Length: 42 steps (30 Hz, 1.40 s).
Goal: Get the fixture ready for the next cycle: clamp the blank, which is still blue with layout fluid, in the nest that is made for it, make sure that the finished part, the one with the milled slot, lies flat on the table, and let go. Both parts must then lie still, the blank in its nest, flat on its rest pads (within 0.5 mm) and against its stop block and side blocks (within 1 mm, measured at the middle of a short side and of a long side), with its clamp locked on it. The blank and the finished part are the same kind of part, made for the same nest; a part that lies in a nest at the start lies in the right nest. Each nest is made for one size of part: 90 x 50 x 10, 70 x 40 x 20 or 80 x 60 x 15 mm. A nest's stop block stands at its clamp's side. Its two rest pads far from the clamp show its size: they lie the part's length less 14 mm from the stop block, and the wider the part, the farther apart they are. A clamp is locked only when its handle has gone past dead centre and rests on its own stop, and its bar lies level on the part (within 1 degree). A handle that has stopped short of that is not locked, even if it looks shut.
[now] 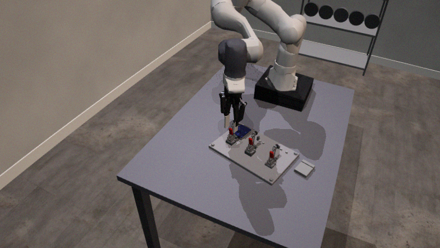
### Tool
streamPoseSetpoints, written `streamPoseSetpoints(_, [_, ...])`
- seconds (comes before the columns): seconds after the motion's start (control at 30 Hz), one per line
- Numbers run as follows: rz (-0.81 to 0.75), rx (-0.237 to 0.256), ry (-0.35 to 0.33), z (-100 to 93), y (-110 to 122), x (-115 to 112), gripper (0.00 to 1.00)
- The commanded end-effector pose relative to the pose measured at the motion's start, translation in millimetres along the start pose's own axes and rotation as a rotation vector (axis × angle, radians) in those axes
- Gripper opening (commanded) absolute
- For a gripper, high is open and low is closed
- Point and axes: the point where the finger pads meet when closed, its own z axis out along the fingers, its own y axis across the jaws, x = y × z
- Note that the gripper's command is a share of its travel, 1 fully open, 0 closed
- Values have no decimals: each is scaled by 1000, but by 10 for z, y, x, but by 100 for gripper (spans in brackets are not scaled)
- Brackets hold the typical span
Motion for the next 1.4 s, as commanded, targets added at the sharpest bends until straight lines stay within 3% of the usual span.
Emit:
streamPoseSetpoints(0.0, [-1, 2, 3, 6, -15, 7, 28])
streamPoseSetpoints(0.2, [-1, 2, 3, 42, -17, 8, 28])
streamPoseSetpoints(0.43, [-1, 2, 3, 262, -29, 14, 28])
streamPoseSetpoints(0.93, [-1, 2, 3, 297, -31, 15, 28])
streamPoseSetpoints(0.97, [-1, 2, 3, 297, -31, 15, 0])
streamPoseSetpoints(1.37, [-1, 2, 3, 297, -31, 15, 0])
